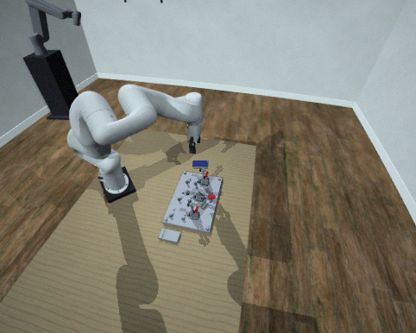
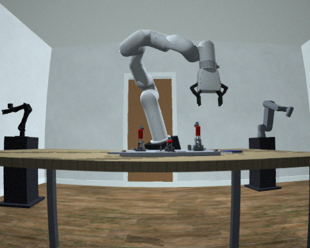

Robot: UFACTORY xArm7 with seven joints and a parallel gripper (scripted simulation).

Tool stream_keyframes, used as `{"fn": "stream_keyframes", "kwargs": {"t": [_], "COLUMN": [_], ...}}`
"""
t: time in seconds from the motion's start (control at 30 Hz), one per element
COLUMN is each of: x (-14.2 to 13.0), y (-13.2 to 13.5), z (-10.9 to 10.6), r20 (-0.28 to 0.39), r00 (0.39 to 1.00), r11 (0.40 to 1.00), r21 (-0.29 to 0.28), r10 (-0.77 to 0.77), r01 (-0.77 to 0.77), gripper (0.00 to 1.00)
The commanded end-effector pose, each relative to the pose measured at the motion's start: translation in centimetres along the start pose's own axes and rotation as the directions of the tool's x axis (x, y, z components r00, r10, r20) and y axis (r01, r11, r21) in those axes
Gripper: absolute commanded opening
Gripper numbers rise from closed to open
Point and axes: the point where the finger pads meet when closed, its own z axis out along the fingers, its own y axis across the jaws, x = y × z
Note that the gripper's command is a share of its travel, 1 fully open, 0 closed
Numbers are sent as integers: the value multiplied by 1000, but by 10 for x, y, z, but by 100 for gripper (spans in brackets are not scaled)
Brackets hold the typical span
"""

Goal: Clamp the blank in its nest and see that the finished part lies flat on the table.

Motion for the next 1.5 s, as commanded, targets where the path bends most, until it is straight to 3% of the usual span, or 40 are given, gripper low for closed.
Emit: {"fn": "stream_keyframes", "kwargs": {"t": [0.0, 0.2, 0.57, 1.17, 1.47], "x": [1, 3, 4, 4, 4], "y": [-31, -61, -84, -87, -87], "z": [-1, -1, -1, -1, -1], "r20": [-3, -3, -3, -3, -3], "r00": [1000, 1000, 1000, 1000, 992], "r11": [1000, 1000, 1000, 1000, 992], "r21": [4, 4, 4, 3, 3], "r10": [0, 0, 0, -3, -125], "r01": [0, 0, 0, 3, 125], "gripper": [99, 99, 99, 99, 99]}}
